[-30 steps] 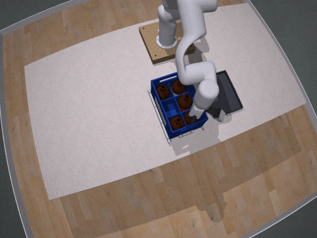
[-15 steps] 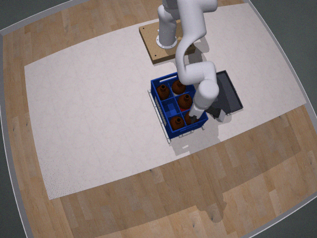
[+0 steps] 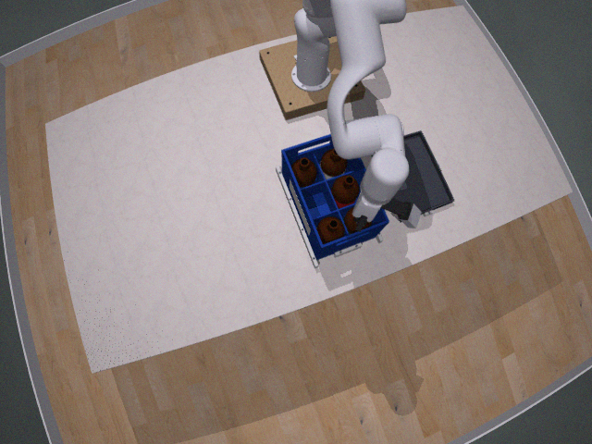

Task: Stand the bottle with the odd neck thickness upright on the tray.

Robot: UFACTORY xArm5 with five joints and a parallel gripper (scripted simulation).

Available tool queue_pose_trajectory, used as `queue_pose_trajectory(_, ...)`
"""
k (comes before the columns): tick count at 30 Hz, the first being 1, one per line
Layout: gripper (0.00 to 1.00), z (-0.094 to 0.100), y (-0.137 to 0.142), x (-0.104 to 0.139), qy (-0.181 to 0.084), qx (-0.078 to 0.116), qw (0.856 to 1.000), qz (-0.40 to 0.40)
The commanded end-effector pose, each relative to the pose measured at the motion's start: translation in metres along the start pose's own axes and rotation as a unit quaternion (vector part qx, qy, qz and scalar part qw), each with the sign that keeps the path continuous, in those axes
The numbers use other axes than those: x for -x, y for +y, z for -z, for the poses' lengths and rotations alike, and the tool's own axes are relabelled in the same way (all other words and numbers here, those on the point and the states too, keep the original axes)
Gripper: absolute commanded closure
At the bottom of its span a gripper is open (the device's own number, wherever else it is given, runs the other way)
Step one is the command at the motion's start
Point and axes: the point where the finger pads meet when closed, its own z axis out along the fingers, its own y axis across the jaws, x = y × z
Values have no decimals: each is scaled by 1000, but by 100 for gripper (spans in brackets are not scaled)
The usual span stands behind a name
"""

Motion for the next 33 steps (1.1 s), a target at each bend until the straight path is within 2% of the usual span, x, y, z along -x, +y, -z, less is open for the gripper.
queue_pose_trajectory(1, 35, 0, 1, -1, 1, 2, 1000, 0)
queue_pose_trajectory(33, 35, -31, 1, 0, 1, 2, 1000, 0)
